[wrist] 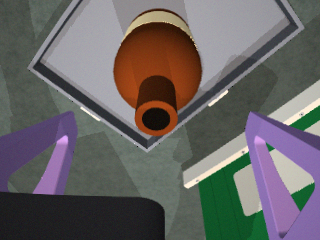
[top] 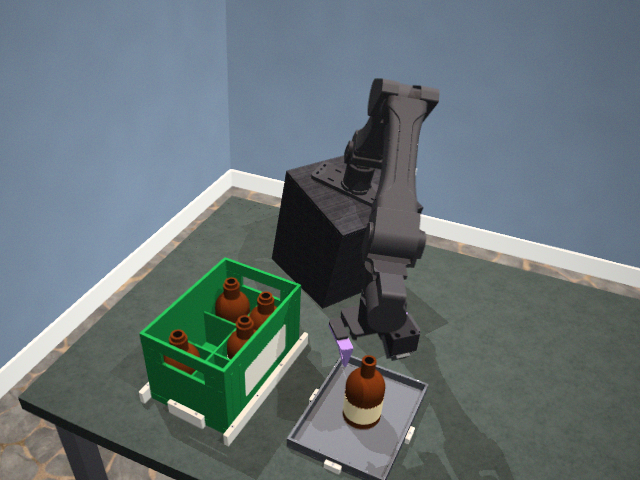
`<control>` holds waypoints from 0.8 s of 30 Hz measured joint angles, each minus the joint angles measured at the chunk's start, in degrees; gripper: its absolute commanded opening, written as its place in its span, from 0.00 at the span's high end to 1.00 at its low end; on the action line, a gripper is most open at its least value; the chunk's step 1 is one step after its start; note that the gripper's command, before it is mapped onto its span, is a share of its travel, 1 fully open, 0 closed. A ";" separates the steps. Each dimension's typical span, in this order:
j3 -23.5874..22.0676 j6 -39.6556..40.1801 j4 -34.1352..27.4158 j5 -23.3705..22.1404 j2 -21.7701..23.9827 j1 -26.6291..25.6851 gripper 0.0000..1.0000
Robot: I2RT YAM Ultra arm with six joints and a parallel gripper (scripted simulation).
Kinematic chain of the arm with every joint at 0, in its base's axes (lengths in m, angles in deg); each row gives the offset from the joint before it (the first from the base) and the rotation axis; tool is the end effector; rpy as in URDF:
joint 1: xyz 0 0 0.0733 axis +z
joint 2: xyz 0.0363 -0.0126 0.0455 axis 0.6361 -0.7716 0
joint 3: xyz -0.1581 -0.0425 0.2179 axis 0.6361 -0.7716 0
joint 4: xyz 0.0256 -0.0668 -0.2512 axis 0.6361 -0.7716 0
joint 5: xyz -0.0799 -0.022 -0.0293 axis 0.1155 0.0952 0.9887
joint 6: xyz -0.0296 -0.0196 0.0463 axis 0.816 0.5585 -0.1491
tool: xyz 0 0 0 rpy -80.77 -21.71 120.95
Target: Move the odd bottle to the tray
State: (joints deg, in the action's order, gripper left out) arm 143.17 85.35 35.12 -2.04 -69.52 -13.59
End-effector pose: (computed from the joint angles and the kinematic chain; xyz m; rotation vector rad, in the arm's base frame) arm 0.3807 0.1918 0.1317 -1.1263 2.7445 0.2016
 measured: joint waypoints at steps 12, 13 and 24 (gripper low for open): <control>1.29 0.42 -4.15 0.00 2.51 -0.42 0.00; 1.53 0.46 -4.50 0.00 2.80 -0.46 0.00; 3.02 0.76 -7.45 0.00 4.11 -0.59 0.00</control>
State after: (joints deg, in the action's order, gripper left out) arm 146.19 86.11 27.66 -2.04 -65.41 -14.18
